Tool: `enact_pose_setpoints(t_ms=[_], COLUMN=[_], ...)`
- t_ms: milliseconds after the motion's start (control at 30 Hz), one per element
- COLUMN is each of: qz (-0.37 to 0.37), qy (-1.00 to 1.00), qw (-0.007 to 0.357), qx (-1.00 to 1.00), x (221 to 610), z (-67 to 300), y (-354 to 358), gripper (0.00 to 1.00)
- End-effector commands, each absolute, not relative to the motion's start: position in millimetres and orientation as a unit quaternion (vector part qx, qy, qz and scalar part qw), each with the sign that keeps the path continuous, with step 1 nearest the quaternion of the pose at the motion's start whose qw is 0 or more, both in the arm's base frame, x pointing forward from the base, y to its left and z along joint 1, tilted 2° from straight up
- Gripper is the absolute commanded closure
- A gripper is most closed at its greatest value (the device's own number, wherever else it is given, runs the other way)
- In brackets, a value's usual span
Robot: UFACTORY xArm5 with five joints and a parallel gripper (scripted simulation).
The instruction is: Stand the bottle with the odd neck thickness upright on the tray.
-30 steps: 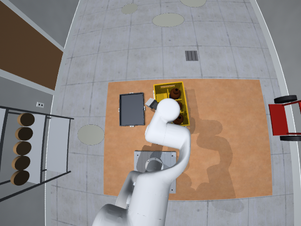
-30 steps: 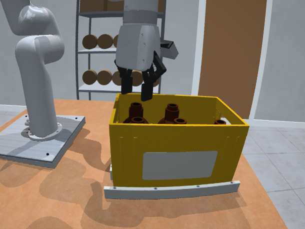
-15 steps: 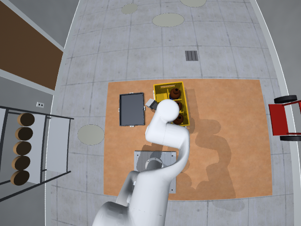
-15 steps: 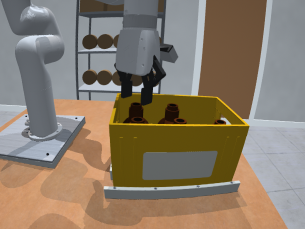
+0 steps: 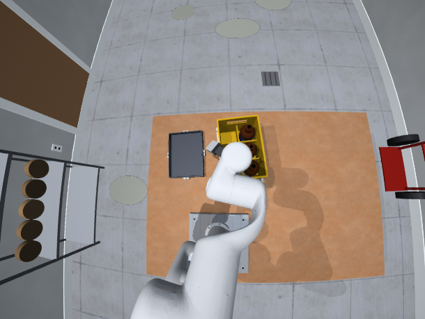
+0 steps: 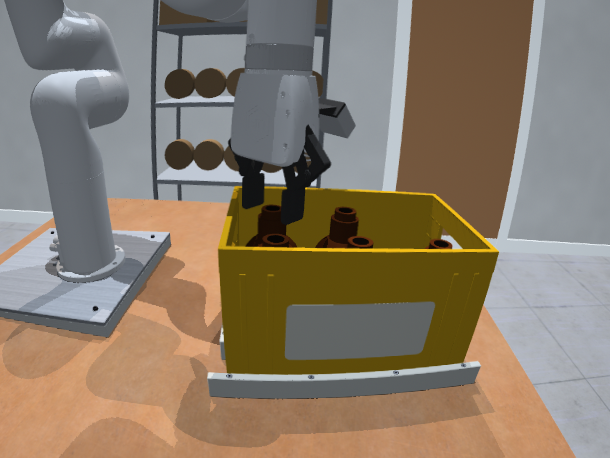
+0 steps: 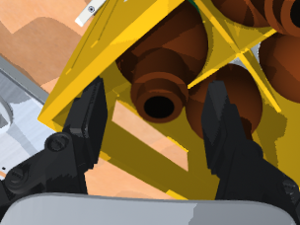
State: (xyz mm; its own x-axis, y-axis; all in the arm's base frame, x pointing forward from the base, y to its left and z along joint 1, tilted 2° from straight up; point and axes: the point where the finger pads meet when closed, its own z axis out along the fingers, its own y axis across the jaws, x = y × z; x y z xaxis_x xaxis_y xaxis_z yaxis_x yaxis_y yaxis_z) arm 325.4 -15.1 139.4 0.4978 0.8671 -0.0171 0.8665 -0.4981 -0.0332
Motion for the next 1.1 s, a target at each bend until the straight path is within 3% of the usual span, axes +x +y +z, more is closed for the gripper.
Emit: enact_pose_setpoints(t_ms=[0,1067], qz=[0.014,0.014], qy=[-0.501,-0.501], qw=[0.009,0.009], qx=[-0.865,-0.865], x=[326.5,326.1], z=[137.8,126.3], y=[-15.2,-15.3], gripper=[0.35,0.35])
